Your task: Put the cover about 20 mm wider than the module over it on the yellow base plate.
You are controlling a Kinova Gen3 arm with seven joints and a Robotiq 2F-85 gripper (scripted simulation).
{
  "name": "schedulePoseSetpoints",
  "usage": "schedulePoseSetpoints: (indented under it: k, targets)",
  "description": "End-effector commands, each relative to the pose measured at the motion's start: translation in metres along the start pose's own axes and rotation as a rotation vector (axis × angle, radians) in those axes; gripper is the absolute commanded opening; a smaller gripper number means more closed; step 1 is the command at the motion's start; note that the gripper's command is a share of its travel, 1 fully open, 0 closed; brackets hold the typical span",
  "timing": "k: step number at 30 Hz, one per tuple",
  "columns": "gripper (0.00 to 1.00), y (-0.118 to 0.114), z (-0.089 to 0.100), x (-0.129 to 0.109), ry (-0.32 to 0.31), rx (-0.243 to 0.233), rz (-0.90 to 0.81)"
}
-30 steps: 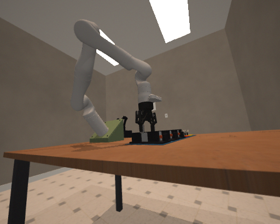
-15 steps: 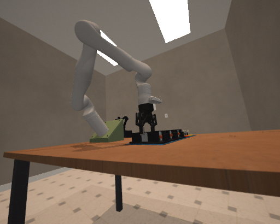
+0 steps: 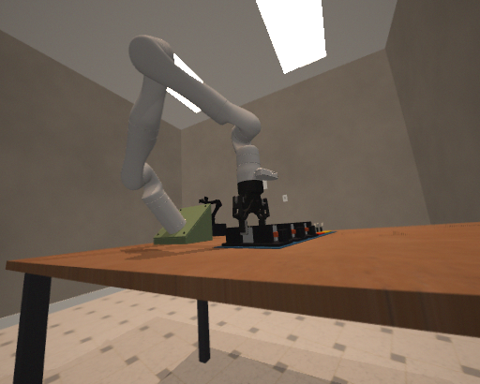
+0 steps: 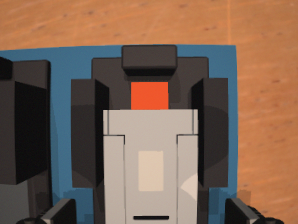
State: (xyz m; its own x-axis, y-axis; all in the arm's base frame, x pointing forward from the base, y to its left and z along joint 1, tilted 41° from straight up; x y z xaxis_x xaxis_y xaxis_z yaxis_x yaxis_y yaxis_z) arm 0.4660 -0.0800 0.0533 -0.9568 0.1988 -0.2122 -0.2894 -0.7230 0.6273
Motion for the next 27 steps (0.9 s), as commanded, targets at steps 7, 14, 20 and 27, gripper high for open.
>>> schedulePoseSetpoints:
  k: [7,14,20,27]
  targets:
    - [1.0,-0.0004,-0.0029,-0.0004,0.002,-0.001,0.0]
    - [0.7,-0.0004,-0.0028,-0.0004,0.002,-0.001,0.0]
    - [0.7,-0.0004,-0.0028,-0.0004,0.002,-0.001,0.0]
    - [0.7,-0.0004,-0.0028,-0.0004,0.002,-0.001,0.0]
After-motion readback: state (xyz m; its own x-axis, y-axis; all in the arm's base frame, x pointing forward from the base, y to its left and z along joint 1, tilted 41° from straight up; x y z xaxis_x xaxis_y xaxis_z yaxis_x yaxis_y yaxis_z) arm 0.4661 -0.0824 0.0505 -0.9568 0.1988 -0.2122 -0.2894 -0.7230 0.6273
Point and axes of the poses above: the point where the finger pads meet when closed, its own z axis back along the fingers, its own y axis across the jaws, x = y × z, the point moved 1 cm from there along z, back along the fingers, and after that the axes turned 12 degrees about -z, right-handed, at the moved point
